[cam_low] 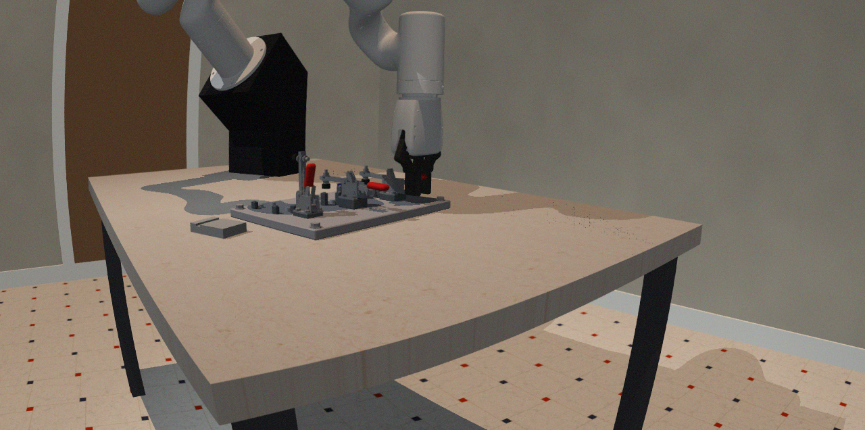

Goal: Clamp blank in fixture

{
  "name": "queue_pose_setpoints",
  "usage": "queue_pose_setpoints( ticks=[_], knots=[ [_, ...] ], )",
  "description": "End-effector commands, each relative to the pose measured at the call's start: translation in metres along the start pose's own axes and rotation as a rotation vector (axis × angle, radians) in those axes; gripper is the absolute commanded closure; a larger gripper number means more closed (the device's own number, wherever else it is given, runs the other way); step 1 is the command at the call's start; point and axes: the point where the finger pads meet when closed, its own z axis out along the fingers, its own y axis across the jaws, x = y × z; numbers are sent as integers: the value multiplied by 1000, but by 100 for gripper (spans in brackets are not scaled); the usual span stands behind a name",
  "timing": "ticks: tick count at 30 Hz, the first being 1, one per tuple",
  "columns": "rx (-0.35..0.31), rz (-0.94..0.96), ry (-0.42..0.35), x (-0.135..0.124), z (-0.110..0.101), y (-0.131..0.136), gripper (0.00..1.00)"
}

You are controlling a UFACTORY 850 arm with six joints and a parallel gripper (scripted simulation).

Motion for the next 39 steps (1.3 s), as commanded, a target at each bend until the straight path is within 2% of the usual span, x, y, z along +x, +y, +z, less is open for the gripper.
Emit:
queue_pose_setpoints(
  ticks=[1,27,33,39],
  knots=[
    [0,0,0,0,0,0,53],
    [0,0,0,0,-1,0,53],
    [0,0,0,0,-10,0,53],
    [0,0,0,0,-39,0,53]
  ],
)
